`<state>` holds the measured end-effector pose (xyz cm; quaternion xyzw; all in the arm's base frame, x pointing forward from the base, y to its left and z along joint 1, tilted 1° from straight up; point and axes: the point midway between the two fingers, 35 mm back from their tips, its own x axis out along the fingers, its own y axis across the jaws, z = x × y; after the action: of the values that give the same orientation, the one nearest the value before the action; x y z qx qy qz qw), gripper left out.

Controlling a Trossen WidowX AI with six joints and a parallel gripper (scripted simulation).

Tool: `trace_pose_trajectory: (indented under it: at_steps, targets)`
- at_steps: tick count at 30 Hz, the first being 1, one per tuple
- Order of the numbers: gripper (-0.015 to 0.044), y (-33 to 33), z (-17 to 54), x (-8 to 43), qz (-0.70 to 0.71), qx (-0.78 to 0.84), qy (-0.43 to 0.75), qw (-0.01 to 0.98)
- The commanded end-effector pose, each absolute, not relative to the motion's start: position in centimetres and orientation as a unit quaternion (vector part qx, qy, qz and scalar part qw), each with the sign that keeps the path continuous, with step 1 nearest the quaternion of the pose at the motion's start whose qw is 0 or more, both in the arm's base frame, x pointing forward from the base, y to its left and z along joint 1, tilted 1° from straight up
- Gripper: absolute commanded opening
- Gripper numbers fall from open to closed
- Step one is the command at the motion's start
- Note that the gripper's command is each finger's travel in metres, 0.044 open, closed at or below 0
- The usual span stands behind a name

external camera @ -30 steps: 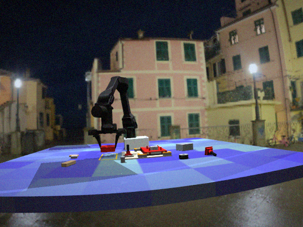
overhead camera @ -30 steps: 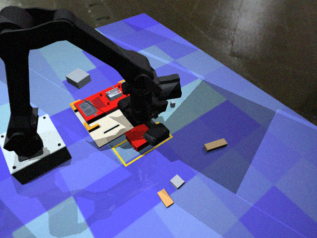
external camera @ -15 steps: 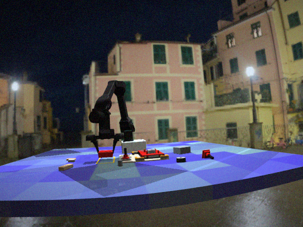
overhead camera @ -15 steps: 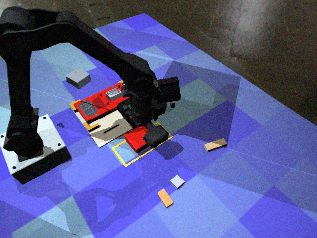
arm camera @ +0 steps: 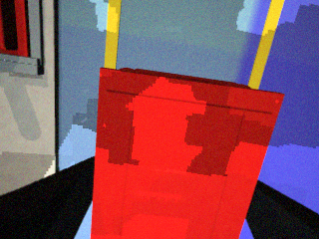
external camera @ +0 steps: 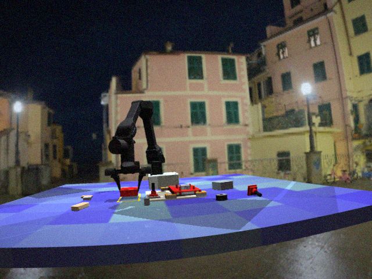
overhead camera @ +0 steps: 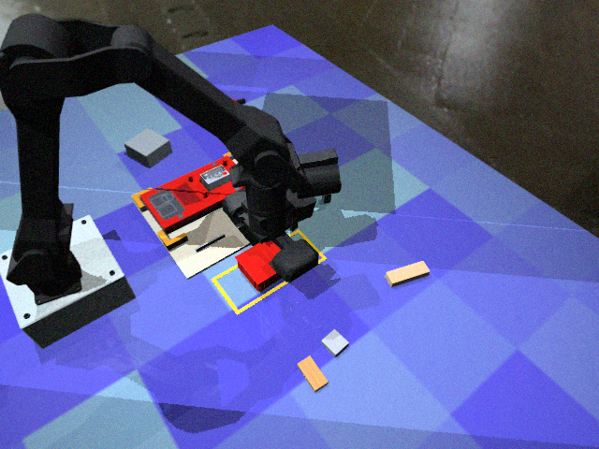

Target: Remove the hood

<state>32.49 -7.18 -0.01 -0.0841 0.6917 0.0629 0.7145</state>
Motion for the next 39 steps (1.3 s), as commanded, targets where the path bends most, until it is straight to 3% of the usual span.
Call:
trace_pose_trajectory:
  at_steps: [1, 22, 39]
  targets:
    - [0.0, -7.2, -0.2, 32.5, 0.065, -0.084, 0.691, 0.715]
    - [0.0, -7.2, -1.3, 32.5, 0.065, -0.084, 0.691, 0.715]
    - [0.044, -7.2, -0.9, 32.5, 0.063, -0.084, 0.692, 0.714]
